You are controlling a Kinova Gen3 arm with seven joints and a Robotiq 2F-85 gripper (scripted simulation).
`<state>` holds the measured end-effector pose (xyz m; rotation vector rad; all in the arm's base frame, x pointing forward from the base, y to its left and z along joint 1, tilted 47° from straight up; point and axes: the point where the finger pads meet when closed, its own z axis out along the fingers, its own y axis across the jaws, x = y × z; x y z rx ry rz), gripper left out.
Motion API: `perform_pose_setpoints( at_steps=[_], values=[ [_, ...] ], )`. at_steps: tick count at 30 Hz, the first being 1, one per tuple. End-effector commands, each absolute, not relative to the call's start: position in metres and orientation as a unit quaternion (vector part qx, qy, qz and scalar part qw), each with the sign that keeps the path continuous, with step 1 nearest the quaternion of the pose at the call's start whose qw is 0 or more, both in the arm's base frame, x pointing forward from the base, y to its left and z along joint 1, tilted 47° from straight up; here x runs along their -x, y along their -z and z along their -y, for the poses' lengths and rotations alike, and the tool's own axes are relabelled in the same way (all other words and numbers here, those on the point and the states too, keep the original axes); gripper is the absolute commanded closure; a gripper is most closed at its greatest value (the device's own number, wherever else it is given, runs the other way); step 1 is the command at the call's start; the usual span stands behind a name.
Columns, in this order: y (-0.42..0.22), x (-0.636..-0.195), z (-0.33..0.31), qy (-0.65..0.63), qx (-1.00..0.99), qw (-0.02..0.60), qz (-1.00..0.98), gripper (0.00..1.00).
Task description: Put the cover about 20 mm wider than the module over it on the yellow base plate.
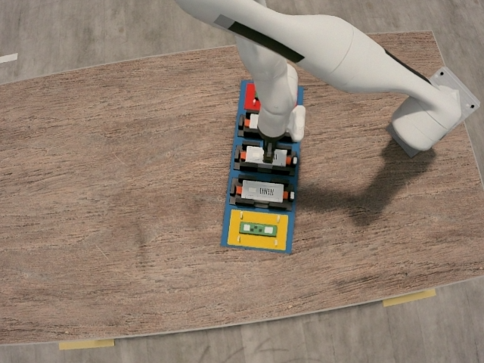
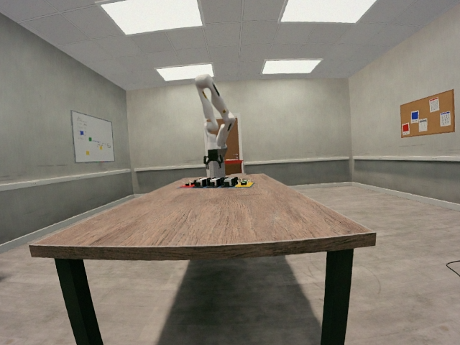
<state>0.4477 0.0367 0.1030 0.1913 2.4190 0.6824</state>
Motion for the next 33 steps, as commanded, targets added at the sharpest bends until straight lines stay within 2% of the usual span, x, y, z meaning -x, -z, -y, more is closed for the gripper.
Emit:
perform_pose_setpoints(
  at_steps=[1, 33],
  values=[
    [-0.1027, -0.4478, -0.0356, -0.257, -0.073, 0.306, -0.914, 0.0],
    [-0.1064, -0.4478, -0.0407, -0.257, -0.073, 0.306, -0.914, 0.0]
  ],
)
